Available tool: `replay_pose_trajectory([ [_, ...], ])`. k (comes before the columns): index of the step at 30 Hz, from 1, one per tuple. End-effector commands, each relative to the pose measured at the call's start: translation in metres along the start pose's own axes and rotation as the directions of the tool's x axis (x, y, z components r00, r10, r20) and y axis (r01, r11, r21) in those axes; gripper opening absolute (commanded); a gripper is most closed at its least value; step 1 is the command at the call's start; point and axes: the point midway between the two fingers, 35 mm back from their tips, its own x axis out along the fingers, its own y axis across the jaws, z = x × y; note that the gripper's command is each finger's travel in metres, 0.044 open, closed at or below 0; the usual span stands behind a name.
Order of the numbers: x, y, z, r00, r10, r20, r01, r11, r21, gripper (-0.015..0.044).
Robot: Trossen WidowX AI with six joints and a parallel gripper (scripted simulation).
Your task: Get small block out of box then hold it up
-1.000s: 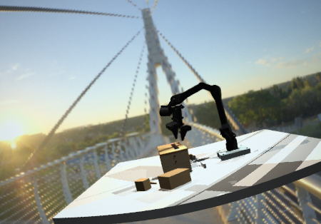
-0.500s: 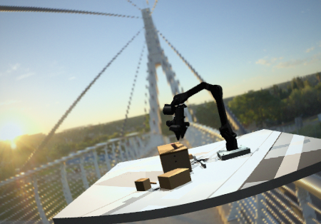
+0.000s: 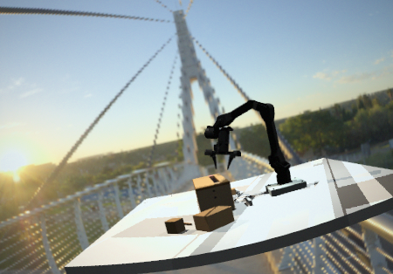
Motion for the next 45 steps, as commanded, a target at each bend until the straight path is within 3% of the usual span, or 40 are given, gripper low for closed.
replay_pose_trajectory([
  [1, -0.011, -0.012, 0.009, 0.994, 0.102, -0.046, -0.023, 0.588, 0.808, 0.0285],
  [9, -0.015, -0.016, 0.015, 0.987, 0.147, -0.065, 0.051, 0.099, 0.994, 0.0285],
  [25, -0.013, -0.017, 0.015, 0.987, 0.148, -0.065, 0.052, 0.090, 0.995, 0.0285],
  [33, 0.075, -0.037, 0.011, 0.987, 0.148, -0.065, 0.052, 0.090, 0.995, 0.0285],
  [45, 0.088, -0.041, 0.011, 0.987, 0.148, -0.065, 0.052, 0.090, 0.995, 0.0285],
])
